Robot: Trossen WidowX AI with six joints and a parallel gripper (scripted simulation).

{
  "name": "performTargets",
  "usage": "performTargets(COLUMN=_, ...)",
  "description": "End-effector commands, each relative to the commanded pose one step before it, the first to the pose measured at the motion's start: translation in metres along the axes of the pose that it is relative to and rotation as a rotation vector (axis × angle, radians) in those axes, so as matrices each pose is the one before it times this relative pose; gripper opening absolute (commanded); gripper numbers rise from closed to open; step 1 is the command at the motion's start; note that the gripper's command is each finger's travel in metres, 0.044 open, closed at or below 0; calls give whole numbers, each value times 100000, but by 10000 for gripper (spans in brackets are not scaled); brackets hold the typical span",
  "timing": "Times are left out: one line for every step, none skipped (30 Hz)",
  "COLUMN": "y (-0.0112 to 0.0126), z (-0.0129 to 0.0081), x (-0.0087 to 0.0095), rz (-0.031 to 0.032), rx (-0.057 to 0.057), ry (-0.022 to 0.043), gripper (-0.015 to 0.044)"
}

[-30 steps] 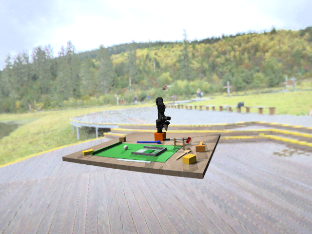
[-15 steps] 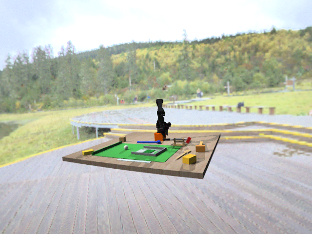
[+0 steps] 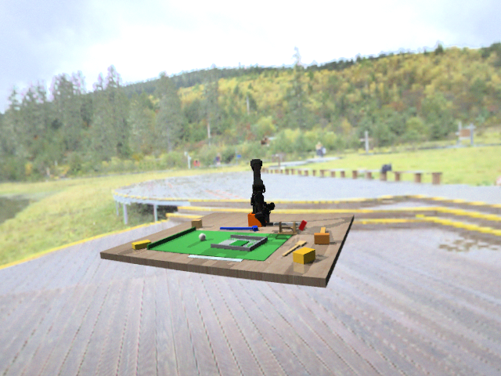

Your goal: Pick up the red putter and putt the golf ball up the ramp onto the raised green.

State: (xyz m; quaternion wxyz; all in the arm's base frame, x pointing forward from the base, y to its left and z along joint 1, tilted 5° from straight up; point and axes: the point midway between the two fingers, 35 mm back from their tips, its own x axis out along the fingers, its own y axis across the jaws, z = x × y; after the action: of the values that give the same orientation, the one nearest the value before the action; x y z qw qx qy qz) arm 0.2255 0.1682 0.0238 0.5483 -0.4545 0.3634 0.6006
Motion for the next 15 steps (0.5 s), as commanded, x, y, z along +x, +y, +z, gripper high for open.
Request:
performTargets(y=-38, z=-4, x=404, rz=-152, rx=-324, ry=-633, gripper=440)
performTargets(y=-3, z=-25, x=96, rz=1, rx=0, ry=0, gripper=440)
performTargets(y=-3, z=-30, x=116, rz=1, rx=0, ry=0, gripper=440)
performTargets(y=-3, z=-35, x=135, rz=1, rx=0, ry=0, gripper=440)
performTargets(y=-3, z=-39, x=150, rz=1, rx=0, ry=0, gripper=440)
performTargets(y=-2, z=-41, x=155, rz=1, rx=0, ry=0, gripper=440)
performTargets(y=-1, z=-42, x=156, rz=1, rx=0, ry=0, gripper=440)
performTargets(y=1, z=-42, x=156, rz=1, rx=0, ry=0, gripper=440)
performTargets(y=2, z=-42, x=156, rz=2, rx=1, ry=0, gripper=440)
performTargets(y=3, z=-43, x=155, rz=2, rx=1, ry=0, gripper=440)
performTargets(y=4, z=-43, x=155, rz=2, rx=1, ry=0, gripper=440)
performTargets(y=5, z=-43, x=155, rz=2, rx=1, ry=0, gripper=440)
performTargets(y=6, z=-44, x=155, rz=2, rx=1, ry=0, gripper=440)
performTargets(y=7, z=-44, x=154, rz=2, rx=1, ry=0, gripper=440)
performTargets(y=6, z=-35, x=123, rz=2, rx=1, ry=0, gripper=440)
